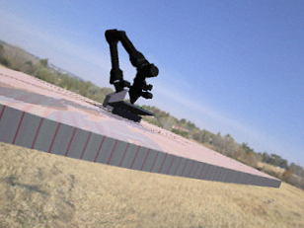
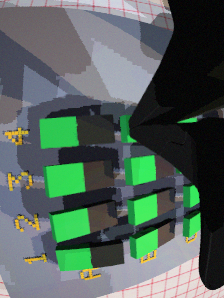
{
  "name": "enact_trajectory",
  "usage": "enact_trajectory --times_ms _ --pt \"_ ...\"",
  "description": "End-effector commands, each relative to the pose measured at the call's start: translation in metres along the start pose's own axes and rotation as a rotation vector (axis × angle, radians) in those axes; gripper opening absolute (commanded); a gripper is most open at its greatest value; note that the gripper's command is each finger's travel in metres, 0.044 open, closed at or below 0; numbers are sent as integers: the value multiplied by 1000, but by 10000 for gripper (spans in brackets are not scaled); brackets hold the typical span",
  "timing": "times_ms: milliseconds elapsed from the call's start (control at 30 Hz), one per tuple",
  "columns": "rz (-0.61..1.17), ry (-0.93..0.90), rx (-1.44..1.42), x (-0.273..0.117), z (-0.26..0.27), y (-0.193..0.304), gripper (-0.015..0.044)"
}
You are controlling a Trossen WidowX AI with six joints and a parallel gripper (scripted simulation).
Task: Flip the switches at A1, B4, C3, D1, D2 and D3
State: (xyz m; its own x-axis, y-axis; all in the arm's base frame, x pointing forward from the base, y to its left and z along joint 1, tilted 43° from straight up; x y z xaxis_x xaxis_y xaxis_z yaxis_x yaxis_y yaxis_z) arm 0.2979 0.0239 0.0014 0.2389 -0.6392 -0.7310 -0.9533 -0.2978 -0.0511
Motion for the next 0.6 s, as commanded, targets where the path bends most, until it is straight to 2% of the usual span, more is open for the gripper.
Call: enact_trajectory --times_ms 0,567 --pt "2 6 -5 2 0 1 0" --pt "2 7 -5 4 0 1 0"
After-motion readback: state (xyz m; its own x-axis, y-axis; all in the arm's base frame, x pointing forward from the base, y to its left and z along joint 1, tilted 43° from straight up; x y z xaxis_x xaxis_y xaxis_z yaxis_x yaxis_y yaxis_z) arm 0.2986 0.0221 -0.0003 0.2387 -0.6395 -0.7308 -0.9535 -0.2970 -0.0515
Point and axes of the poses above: the point midway between the two fingers, 35 mm back from their tips, its own x axis out along the fingers, its own z axis across the jaws, y = z × x, the point moved 3 cm from there along -x, back along the fingers, and after that the axes turned 3 degrees about -x, right-handed, at the moved point
